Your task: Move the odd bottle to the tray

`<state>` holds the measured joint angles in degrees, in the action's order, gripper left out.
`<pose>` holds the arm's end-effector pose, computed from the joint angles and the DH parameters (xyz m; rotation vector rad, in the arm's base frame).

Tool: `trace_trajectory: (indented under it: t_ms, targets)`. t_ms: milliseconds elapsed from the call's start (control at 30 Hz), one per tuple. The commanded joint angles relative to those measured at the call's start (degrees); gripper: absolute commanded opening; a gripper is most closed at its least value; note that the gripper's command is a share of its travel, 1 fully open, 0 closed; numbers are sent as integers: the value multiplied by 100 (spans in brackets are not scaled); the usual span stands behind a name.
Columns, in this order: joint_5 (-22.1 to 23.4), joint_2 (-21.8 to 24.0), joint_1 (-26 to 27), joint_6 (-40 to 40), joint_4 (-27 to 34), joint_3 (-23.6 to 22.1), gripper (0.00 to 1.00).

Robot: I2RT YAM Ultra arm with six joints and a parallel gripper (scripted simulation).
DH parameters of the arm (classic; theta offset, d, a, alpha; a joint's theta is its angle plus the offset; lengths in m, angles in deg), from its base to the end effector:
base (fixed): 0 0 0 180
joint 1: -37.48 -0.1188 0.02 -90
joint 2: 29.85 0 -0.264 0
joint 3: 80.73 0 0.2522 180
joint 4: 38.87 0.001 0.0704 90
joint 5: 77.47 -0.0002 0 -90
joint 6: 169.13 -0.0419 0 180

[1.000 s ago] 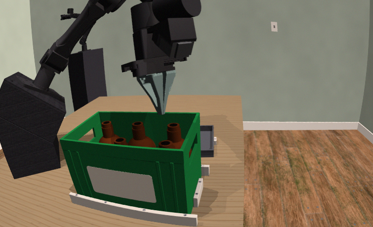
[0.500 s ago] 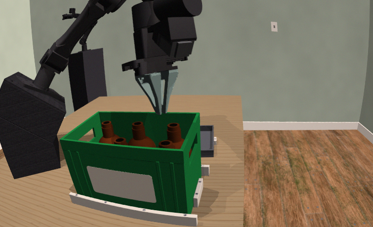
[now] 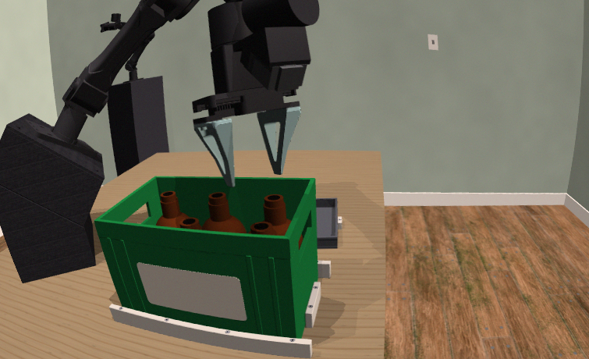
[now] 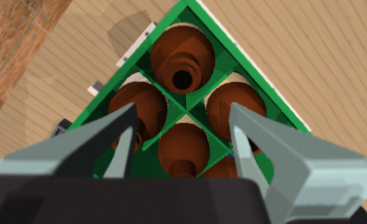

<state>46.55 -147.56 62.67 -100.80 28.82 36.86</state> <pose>0.4036 -0.1628 0.2546 0.9021 2.4791 0.7894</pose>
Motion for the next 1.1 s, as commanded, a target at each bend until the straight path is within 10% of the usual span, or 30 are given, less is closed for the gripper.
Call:
trace_trajectory:
  t_ms: [0, 1067]
  targets:
    - [-58, 196, 118, -26, 40, 160, 61]
    - [-65, 174, 66, -67, -132, -1, 61]
